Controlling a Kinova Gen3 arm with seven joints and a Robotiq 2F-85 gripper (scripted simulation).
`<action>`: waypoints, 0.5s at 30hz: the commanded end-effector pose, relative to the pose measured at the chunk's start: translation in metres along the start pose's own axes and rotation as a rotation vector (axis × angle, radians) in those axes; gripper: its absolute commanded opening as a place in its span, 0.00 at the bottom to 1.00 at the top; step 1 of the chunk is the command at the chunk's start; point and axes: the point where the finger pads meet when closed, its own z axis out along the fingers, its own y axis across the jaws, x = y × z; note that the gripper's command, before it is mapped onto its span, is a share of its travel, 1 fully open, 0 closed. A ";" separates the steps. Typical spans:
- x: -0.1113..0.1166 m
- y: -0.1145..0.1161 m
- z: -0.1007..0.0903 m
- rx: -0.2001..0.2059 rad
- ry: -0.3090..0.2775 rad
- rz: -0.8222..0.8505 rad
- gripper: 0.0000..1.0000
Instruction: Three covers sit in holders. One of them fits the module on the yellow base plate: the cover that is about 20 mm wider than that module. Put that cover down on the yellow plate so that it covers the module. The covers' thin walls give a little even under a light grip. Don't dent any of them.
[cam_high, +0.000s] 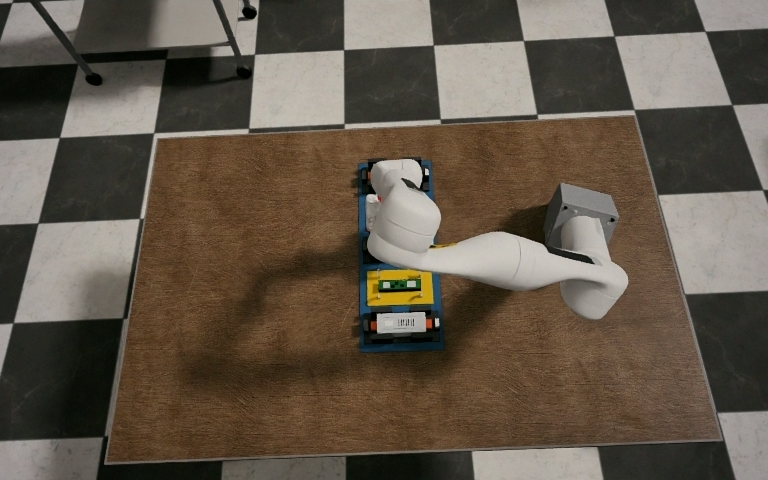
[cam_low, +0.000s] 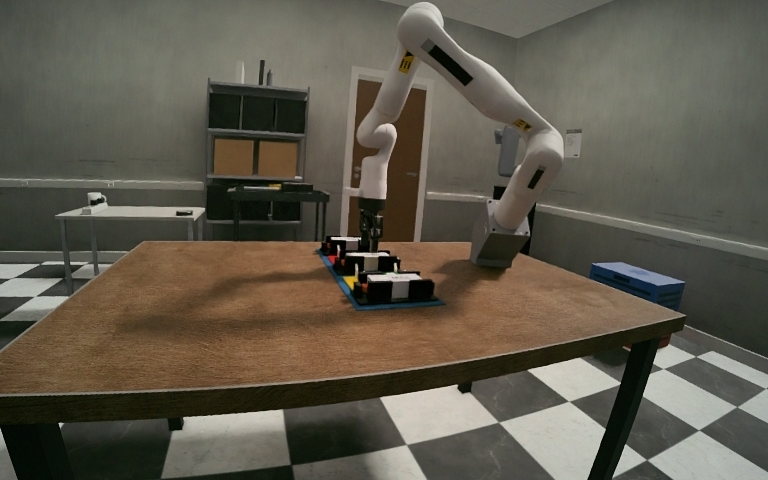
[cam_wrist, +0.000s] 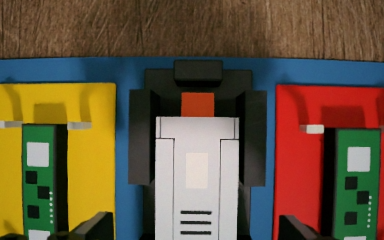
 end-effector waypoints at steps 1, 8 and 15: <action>0.000 0.000 0.003 -0.001 0.002 0.000 1.00; 0.000 0.000 0.007 -0.001 0.002 0.000 1.00; 0.000 0.000 0.010 -0.001 0.002 0.000 1.00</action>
